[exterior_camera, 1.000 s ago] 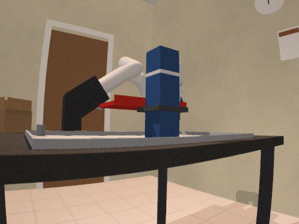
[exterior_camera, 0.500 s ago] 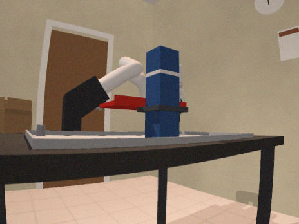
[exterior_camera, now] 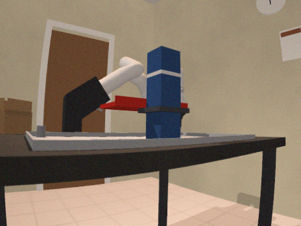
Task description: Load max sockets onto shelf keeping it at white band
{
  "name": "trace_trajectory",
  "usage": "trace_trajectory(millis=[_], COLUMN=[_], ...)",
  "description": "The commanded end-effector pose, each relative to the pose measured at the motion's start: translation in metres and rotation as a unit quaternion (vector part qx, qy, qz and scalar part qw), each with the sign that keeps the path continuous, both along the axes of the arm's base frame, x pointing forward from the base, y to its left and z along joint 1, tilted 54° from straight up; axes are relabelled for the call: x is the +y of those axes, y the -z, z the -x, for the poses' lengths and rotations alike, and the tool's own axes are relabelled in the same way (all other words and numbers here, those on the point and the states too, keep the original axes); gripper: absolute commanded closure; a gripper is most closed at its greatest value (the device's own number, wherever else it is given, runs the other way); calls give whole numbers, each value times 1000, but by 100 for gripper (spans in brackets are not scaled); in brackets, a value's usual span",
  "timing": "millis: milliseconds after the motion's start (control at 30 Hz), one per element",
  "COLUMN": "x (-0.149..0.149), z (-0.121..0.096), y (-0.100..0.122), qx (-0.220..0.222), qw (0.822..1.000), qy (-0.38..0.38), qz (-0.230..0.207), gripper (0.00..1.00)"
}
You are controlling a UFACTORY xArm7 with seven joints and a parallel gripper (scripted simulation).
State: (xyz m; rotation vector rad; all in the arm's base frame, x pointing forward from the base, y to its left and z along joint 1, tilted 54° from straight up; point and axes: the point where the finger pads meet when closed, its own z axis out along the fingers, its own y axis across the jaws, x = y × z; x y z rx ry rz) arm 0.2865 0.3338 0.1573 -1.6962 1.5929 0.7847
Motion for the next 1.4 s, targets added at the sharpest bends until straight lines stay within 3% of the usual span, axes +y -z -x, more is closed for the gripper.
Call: trace_trajectory(millis=[0,1367], x=[1,11], z=[-1,-1], y=[0,7], qx=[-1,-1], qw=[1000,1000], qy=[1,1], qz=[-1,-1], gripper=[100,100])
